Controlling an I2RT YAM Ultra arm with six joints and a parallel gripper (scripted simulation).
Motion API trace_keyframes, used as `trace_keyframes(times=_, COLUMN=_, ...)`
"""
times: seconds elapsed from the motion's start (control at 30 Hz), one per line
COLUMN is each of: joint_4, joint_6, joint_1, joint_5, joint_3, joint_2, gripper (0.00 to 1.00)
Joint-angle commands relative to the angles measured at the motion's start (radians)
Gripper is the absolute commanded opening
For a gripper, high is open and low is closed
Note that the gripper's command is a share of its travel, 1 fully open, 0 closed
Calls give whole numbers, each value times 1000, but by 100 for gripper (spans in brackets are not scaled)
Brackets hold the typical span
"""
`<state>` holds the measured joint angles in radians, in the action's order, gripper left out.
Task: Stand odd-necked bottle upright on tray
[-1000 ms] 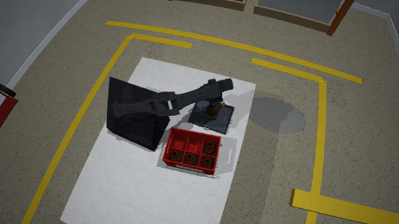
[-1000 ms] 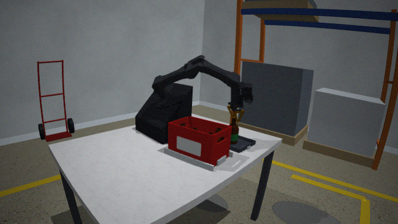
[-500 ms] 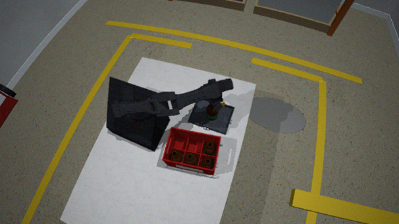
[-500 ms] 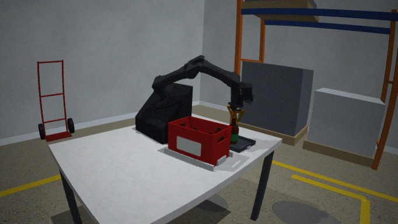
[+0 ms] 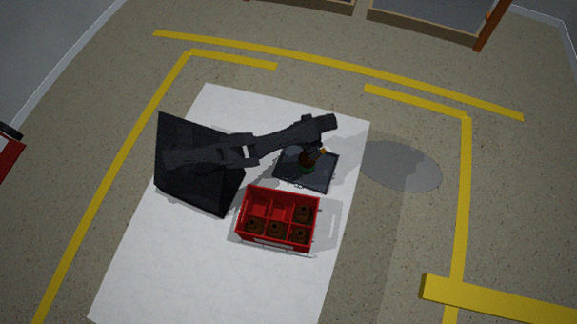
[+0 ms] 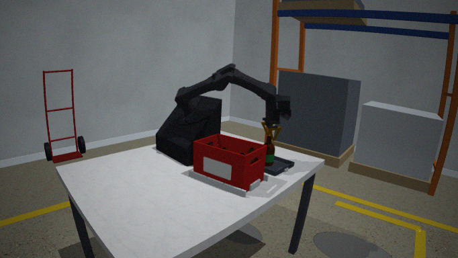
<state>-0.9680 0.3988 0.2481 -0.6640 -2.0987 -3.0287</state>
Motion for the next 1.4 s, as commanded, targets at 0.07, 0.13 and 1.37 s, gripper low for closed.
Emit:
trace_keyframes(times=0.07, joint_4=-14, joint_6=-7, joint_1=25, joint_5=6, joint_3=-23, joint_2=32, gripper=100)
trace_keyframes(times=0.13, joint_4=-20, joint_6=-10, joint_1=27, joint_5=9, joint_3=-26, joint_2=33, gripper=100)
trace_keyframes(times=1.37, joint_4=-253, joint_6=-104, joint_1=107, joint_5=37, joint_3=-190, joint_2=24, gripper=100)
